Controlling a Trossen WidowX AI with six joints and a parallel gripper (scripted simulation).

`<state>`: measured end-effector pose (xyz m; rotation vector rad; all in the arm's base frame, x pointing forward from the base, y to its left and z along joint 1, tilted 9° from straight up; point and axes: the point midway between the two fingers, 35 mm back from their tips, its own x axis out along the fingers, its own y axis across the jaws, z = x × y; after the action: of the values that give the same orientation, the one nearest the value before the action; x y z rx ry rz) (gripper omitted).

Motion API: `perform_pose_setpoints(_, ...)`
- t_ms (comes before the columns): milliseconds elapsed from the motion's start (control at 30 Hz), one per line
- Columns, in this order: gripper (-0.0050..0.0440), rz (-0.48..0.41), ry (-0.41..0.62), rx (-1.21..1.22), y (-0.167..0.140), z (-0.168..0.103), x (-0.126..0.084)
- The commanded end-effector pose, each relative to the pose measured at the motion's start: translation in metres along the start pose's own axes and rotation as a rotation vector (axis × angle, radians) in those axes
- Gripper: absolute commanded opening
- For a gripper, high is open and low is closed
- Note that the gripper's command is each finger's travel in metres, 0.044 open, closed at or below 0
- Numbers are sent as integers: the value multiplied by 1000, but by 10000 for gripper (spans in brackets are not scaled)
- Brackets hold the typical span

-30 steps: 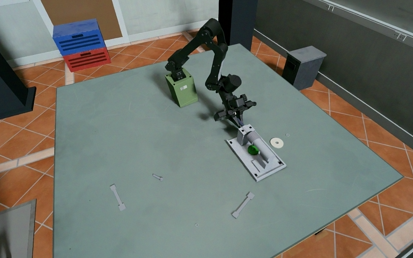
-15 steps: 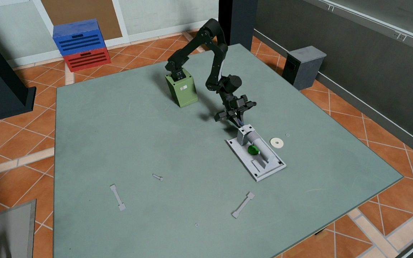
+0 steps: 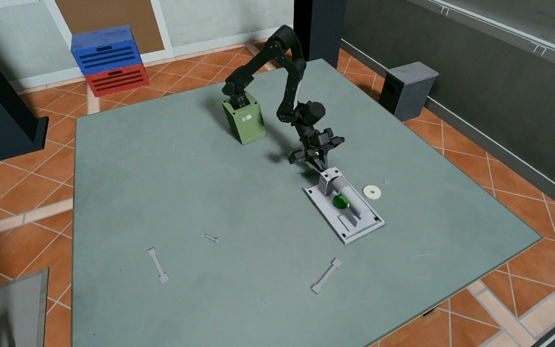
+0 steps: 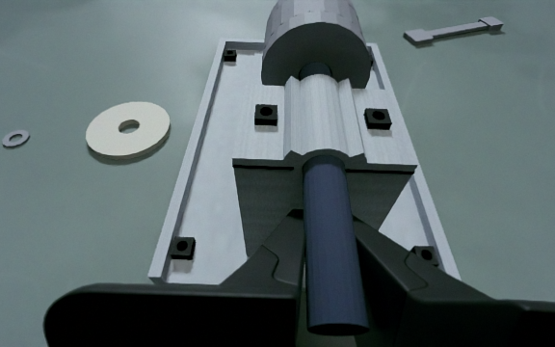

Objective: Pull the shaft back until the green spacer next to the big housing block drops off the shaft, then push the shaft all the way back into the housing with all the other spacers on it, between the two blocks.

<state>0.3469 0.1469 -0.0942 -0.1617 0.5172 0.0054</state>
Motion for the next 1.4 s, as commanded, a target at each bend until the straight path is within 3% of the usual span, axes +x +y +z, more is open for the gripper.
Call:
perform_pose_setpoints(0, -50, 1, -37, 19, 1, 18, 3)
perform_pose_setpoints(233, -50, 0, -37, 20, 1, 18, 3)
perform_pose_setpoints(267, 24, 5, -22, 10, 3, 9, 0)
perform_pose_setpoints(333, 72, 5, -22, 10, 3, 9, 0)
perform_pose_setpoints(400, 72, 5, -22, 10, 3, 9, 0)
perform_pose_setpoints(900, 432, 5, -22, 10, 3, 9, 0)
perform_pose_setpoints(1033, 440, 6, -25, 15, 3, 12, -9)
perform_pose_setpoints(1233, 440, 10, -25, 13, 2, 9, -60)
perform_pose_setpoints(1367, 440, 11, -25, 13, 2, 9, -62)
